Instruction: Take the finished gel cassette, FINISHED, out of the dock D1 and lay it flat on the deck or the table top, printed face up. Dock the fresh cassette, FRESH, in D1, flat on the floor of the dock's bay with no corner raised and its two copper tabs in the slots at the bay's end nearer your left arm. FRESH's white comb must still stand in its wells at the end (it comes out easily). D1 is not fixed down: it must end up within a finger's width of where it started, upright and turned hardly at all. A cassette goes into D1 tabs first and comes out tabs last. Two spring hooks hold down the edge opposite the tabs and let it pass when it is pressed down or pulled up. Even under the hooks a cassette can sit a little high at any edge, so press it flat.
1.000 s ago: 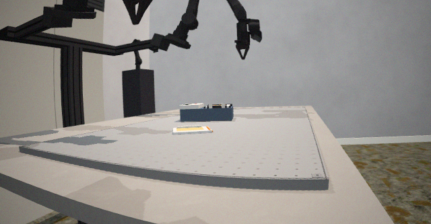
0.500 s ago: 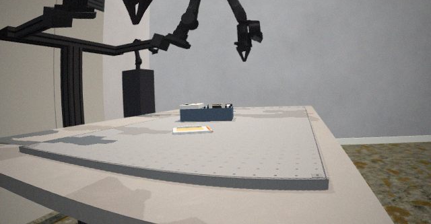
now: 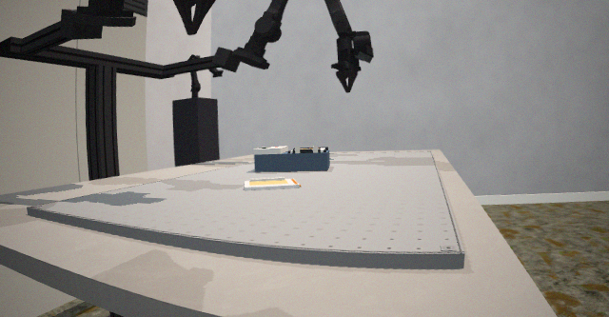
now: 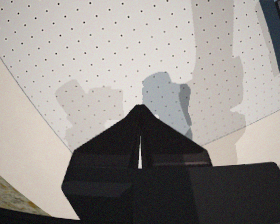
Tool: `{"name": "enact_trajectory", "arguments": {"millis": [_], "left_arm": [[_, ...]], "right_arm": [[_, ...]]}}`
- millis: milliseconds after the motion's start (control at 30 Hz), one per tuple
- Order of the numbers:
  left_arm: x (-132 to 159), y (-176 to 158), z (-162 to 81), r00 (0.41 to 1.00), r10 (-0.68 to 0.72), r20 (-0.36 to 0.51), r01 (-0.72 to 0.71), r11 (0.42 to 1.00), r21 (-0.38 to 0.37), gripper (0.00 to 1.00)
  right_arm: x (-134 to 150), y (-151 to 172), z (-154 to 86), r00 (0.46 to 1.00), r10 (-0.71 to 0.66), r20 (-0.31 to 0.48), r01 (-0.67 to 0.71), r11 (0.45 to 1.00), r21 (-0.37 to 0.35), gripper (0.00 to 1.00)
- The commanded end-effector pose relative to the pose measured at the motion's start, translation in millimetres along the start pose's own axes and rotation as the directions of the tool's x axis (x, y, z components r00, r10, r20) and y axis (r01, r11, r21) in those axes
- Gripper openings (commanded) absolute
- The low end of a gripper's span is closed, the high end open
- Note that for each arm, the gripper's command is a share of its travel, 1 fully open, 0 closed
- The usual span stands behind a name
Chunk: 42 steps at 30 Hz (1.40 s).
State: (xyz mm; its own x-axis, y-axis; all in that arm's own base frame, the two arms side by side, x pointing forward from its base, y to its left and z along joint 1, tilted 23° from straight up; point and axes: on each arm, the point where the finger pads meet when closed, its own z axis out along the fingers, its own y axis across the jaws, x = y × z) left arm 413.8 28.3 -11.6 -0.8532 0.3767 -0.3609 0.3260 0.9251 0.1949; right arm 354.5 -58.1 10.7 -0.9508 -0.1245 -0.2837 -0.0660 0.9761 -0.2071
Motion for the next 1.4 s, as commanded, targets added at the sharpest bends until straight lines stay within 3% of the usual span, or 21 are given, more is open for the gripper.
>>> {"name": "enact_trajectory", "arguments": {"millis": [0, 667, 1367], "left_arm": [[-25, -5, 7, 0.998, 0.056, 0.036, -0.056, 0.998, -0.005, 0.0], [-69, -39, 35, 0.994, 0.086, 0.066, -0.085, 0.996, -0.01, 0.0], [-61, -28, 24, 0.998, 0.034, 0.058, -0.033, 0.999, -0.014, 0.0]], "right_arm": [[-21, -7, -8, 0.998, 0.022, 0.054, -0.022, 1.0, 0.009, 0.0], [-21, -7, -8, 0.998, 0.022, 0.054, -0.022, 1.0, 0.009, 0.0], [-21, -7, -8, 0.998, 0.022, 0.054, -0.022, 1.0, 0.009, 0.0]]}}
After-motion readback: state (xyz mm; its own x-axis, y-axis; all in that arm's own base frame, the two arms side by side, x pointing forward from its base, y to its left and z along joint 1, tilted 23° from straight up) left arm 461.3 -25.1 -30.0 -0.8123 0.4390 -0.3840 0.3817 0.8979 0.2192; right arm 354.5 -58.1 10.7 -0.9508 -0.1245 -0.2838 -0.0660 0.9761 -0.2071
